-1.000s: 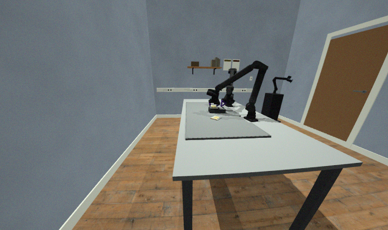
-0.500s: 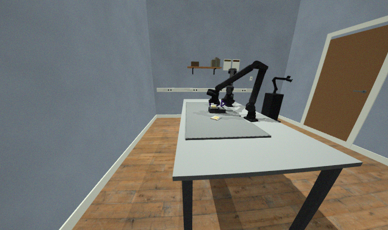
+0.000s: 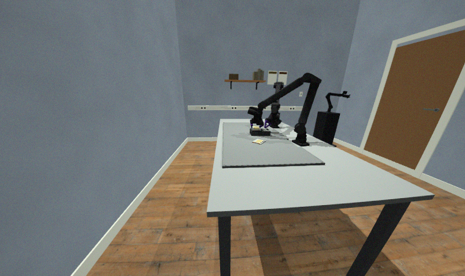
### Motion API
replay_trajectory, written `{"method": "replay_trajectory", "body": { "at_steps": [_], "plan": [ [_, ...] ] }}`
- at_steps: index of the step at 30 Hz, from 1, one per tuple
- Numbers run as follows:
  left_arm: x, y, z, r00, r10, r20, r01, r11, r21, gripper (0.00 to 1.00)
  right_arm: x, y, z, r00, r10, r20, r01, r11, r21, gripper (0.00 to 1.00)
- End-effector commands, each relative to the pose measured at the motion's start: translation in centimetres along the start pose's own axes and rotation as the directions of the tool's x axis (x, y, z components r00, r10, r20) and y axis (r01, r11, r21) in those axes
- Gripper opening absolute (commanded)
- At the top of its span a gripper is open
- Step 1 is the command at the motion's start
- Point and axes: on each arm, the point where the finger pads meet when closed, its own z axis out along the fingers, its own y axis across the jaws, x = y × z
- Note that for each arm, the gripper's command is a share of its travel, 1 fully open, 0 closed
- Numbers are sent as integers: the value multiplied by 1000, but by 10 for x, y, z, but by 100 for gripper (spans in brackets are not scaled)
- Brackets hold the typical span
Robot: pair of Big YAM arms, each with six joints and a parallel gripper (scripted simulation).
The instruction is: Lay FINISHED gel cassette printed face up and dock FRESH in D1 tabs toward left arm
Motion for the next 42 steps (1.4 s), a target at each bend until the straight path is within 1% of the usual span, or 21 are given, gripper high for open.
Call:
{"method": "replay_trajectory", "body": {
  "at_steps": [1,42],
  "plan": [
    [-14,4,-4,1000,14,16,-14,1000,-17,0,-42,42,38,993,-63,99,74,990,-116,0],
    [-20,6,-4,1000,12,23,-12,1000,-14,0,-42,42,38,993,-63,99,74,990,-116,0]
  ]
}}
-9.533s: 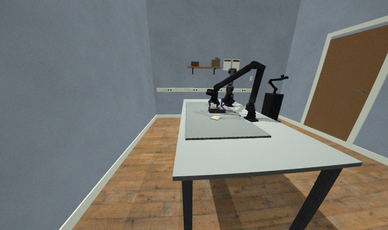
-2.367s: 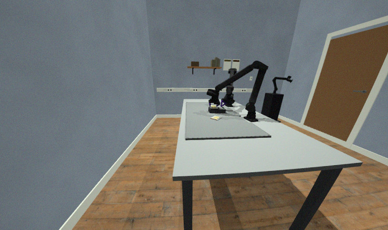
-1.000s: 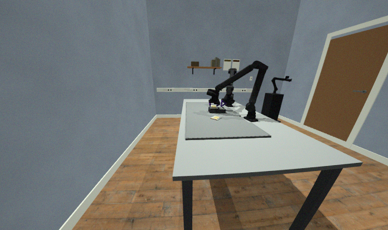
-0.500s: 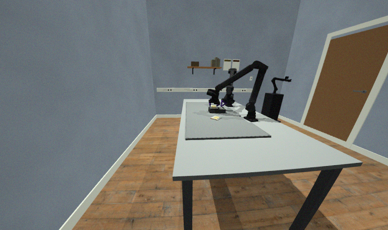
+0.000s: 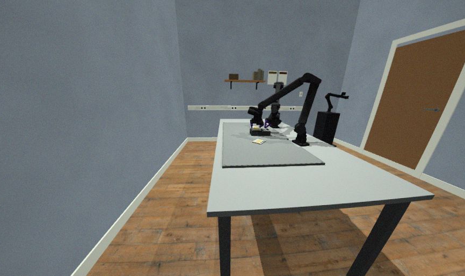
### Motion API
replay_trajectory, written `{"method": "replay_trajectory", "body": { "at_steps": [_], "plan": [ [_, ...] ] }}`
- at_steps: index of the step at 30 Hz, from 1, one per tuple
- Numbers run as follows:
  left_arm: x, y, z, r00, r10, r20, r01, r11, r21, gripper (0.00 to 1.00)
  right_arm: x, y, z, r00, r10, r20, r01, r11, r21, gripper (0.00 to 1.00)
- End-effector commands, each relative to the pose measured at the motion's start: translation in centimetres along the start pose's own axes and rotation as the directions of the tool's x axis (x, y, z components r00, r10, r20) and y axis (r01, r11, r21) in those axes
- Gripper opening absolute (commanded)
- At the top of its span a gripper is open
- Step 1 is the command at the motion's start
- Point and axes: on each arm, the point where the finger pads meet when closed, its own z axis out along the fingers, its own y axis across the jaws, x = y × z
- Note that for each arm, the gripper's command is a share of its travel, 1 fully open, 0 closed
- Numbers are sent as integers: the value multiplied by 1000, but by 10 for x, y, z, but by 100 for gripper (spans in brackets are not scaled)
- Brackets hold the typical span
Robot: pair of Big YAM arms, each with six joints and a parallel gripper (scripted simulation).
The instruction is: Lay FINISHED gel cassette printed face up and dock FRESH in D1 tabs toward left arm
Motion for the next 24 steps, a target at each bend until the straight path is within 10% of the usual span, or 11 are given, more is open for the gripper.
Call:
{"method": "replay_trajectory", "body": {
  "at_steps": [1,24],
  "plan": [
    [-19,6,-4,1000,9,23,-9,1000,-13,0,-42,42,38,993,-63,99,74,990,-116,0],
    [-25,8,-5,1000,1,26,-1,1000,-10,0,-42,42,38,993,-63,99,74,990,-116,0]
  ]
}}
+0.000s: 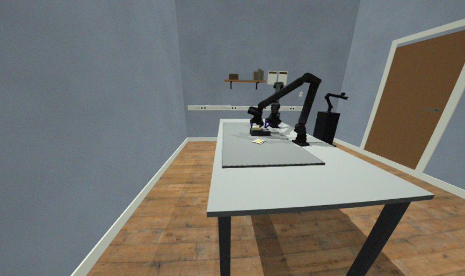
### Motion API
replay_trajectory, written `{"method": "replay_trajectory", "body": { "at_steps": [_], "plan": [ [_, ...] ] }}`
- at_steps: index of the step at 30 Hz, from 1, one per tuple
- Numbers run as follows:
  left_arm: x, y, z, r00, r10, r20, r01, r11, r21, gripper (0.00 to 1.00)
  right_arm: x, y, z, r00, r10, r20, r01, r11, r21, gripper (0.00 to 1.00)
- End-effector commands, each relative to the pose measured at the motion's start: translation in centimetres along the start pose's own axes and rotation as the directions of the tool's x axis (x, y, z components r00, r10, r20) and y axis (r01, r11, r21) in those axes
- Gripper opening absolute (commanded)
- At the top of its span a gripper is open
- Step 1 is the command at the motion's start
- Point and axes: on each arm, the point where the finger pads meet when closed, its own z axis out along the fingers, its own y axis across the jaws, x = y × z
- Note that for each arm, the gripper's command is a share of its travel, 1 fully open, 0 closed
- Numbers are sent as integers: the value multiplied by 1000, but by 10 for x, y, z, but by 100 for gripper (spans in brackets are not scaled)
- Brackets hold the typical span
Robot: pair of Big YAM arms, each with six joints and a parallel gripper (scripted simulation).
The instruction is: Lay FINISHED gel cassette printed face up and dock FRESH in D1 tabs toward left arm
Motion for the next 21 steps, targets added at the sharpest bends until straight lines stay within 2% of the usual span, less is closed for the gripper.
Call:
{"method": "replay_trajectory", "body": {
  "at_steps": [1,21],
  "plan": [
    [-23,7,-5,1000,3,24,-3,1000,-10,0,-42,42,38,993,-63,99,74,990,-116,0],
    [-25,8,-8,1000,-1,6,1,1000,-9,0,-42,42,38,993,-63,99,74,990,-116,0]
  ]
}}
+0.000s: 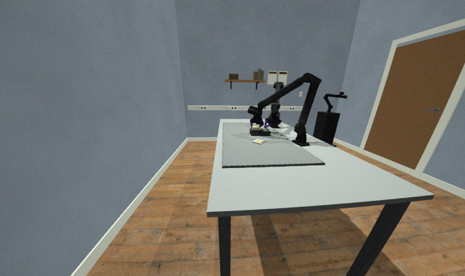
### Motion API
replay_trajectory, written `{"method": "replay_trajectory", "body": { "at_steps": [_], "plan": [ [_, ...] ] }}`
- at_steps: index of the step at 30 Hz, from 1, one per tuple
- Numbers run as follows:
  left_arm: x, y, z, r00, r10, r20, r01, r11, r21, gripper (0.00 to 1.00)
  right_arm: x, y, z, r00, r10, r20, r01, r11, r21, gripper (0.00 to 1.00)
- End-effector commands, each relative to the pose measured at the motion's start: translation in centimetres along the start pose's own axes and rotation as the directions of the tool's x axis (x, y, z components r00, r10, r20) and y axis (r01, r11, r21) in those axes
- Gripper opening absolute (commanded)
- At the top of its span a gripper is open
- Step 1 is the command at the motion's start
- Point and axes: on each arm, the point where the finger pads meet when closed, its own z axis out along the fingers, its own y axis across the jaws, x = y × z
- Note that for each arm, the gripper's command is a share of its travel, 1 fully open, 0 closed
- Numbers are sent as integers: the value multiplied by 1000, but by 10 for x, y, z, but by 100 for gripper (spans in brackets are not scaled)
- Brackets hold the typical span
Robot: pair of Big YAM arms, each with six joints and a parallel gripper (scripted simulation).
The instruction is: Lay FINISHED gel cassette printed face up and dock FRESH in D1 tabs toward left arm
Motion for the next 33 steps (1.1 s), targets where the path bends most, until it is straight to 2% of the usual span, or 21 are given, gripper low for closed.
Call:
{"method": "replay_trajectory", "body": {
  "at_steps": [1,28,29,33],
  "plan": [
    [-21,8,-9,1000,0,17,0,1000,-9,0,-42,42,38,993,-63,99,74,990,-116,0],
    [-21,8,-13,1000,-2,3,2,1000,-9,0,-42,42,38,993,-63,99,74,990,-116,0],
    [-21,9,-14,1000,20,18,-19,999,-30,0,-42,42,38,993,-63,99,74,990,-116,0],
    [-22,14,-17,1000,22,20,-22,999,-32,0,-42,42,38,993,-63,99,74,990,-116,0]
  ]
}}
